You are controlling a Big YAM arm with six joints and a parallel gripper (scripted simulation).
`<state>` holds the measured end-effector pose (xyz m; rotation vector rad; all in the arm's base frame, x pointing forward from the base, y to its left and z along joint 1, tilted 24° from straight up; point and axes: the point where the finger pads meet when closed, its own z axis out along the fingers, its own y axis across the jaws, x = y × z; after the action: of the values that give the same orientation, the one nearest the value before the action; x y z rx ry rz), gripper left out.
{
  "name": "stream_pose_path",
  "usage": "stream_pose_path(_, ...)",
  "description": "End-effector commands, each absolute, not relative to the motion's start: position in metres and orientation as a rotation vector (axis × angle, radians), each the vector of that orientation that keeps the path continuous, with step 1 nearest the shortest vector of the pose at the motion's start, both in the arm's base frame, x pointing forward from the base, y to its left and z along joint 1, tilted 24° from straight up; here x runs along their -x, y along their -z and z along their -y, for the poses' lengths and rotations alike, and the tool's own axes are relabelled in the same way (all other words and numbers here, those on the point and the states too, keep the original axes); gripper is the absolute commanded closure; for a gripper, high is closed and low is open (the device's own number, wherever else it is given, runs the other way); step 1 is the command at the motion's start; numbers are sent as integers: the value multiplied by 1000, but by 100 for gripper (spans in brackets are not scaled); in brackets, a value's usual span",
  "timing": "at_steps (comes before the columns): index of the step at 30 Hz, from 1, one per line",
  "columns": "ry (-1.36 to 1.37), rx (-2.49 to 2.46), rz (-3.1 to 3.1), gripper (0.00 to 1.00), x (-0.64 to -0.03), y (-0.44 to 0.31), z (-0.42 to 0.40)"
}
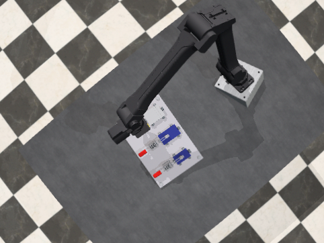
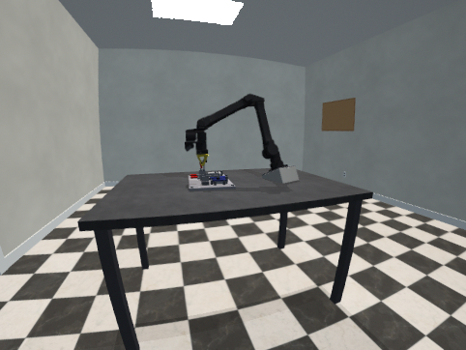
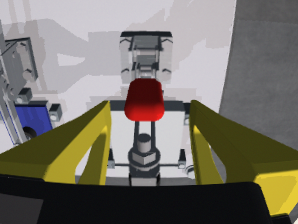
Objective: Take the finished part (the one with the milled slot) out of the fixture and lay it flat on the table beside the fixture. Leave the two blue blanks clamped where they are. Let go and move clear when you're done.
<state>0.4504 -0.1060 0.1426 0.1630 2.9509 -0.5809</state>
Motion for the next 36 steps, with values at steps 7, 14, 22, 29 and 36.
stream_pose_path(7, 571, -168, -2883, 55, -466, -190, 92)
stream_pose_path(14, 570, -169, -2883, 55, -463, -208, 84)
stream_pose_path(22, 574, -177, -2904, 55, -463, -204, 86)
stream_pose_path(29, 573, -191, -2892, 55, -472, -196, 89)
stream_pose_path(36, 574, -193, -2894, 55, -473, -195, 91)
